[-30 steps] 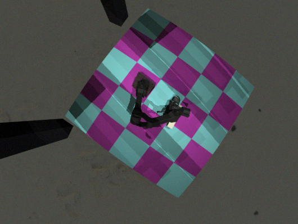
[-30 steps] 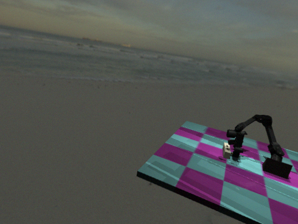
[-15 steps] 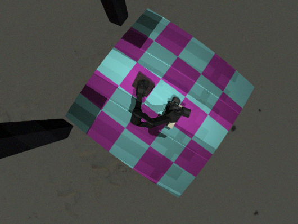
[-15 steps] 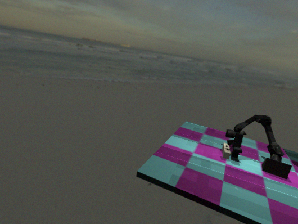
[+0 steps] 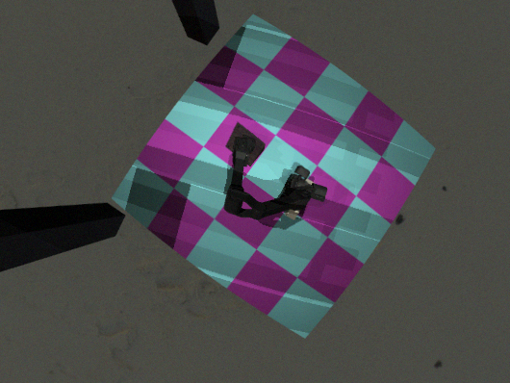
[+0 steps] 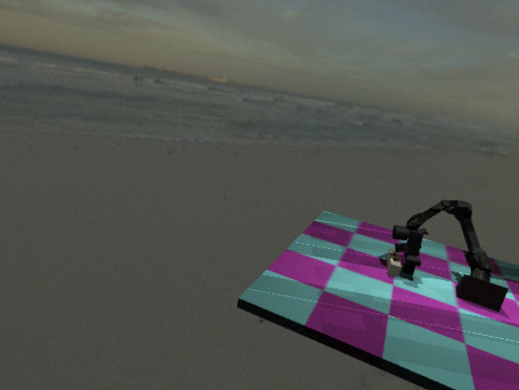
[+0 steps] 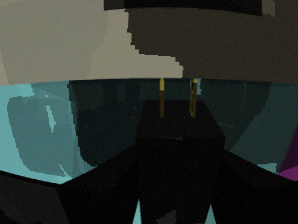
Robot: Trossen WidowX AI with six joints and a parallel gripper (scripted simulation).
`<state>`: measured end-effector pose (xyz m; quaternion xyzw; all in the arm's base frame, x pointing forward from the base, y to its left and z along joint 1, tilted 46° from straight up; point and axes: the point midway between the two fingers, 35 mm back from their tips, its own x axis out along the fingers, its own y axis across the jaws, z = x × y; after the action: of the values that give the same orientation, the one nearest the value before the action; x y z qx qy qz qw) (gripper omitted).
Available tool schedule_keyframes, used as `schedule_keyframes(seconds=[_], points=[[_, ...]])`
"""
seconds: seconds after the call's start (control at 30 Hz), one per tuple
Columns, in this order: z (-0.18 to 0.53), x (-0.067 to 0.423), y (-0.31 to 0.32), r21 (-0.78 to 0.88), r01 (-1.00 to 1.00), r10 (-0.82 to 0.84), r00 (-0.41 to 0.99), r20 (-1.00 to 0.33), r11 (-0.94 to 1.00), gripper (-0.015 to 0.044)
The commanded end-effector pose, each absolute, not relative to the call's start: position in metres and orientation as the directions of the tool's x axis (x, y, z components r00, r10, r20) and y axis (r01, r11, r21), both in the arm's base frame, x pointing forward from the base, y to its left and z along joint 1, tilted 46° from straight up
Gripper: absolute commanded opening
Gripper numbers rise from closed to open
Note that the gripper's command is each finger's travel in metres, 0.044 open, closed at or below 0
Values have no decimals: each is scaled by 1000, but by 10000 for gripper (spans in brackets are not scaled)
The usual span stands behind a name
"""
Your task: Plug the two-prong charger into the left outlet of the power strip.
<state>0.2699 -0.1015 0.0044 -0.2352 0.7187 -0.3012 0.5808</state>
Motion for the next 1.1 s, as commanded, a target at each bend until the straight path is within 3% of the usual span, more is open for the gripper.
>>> schedule_keyframes(seconds=[0.0, 1.07], points=[[4, 272, -102, -710, 11, -692, -215, -690, 704, 0], [4, 278, -103, -710, 12, -692, -215, -690, 704, 0]])
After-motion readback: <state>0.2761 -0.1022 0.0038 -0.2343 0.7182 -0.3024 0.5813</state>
